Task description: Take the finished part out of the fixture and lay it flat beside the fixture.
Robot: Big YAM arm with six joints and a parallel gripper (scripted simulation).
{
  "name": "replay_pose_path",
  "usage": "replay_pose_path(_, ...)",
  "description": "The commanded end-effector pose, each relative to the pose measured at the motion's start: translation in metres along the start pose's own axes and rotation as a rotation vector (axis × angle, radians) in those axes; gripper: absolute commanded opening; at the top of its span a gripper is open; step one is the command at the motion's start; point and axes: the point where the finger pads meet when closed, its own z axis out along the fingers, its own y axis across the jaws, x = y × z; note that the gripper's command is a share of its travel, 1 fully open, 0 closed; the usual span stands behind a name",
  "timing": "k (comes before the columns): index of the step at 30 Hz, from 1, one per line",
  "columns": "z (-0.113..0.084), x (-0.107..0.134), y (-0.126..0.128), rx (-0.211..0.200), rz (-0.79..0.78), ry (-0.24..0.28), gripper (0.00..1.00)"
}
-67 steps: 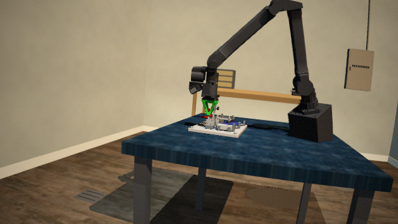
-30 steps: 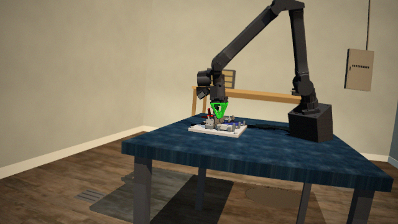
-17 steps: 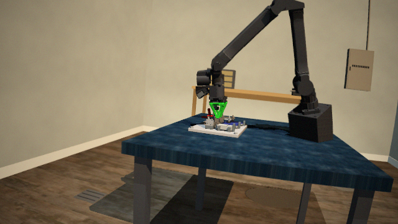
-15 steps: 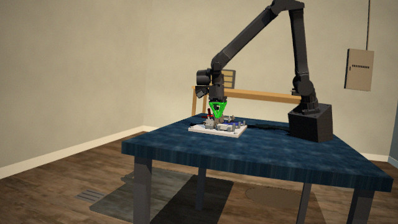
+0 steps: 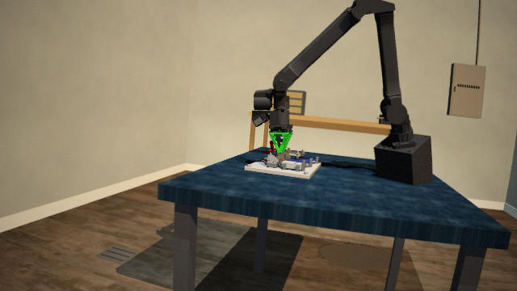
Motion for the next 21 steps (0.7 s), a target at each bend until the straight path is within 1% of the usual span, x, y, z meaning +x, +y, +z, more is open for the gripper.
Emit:
replay_pose_path(1, -0.011, -0.031, 0.002, -0.006, 0.008, -0.059, 0.45)
replay_pose_path(2, -0.01, -0.03, 0.004, -0.007, 0.003, -0.058, 0.45)
replay_pose_path(4, -0.012, -0.037, 0.001, -0.005, 0.009, -0.073, 0.45)
replay_pose_path(9, -0.011, -0.036, 0.004, -0.007, 0.004, -0.071, 0.45)
replay_pose_path(11, -0.017, -0.036, 0.004, -0.008, 0.002, -0.078, 0.45)
replay_pose_path(14, -0.032, -0.034, 0.006, -0.01, -0.006, -0.087, 0.45)
replay_pose_path(18, -0.036, -0.034, 0.006, -0.01, -0.015, -0.087, 0.45)
replay_pose_path(21, -0.044, -0.033, 0.007, -0.012, -0.017, -0.087, 0.45)
